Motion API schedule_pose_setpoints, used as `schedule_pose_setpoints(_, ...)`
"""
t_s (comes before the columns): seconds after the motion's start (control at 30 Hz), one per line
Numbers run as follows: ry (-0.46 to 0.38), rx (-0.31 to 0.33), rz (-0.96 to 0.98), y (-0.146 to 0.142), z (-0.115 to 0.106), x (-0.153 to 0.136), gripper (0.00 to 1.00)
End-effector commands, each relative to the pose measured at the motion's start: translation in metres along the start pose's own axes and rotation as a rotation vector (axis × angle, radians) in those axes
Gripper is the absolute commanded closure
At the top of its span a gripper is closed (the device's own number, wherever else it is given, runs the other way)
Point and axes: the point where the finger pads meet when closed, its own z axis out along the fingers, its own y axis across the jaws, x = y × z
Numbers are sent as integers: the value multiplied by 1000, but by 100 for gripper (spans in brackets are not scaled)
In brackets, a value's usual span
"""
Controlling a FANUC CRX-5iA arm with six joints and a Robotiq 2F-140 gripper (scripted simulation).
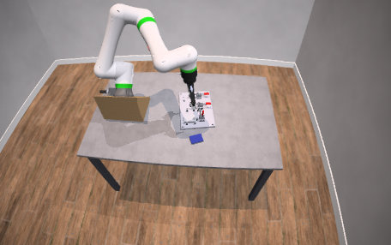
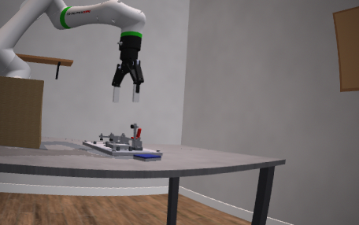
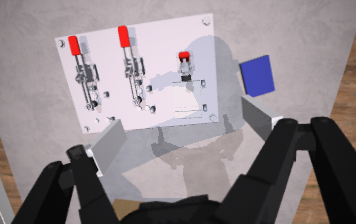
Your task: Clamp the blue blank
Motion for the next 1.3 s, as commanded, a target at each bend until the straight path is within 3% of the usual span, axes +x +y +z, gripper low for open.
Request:
schedule_pose_setpoints(0.0,-36,-12,52,4,-1,-11,0)
schedule_pose_setpoints(0.2,-54,-23,83,7,-2,-18,0)
schedule_pose_setpoints(0.23,-54,-23,83,7,-2,-18,72)
schedule_pose_setpoints(1.27,-54,-23,83,7,-2,-18,72)
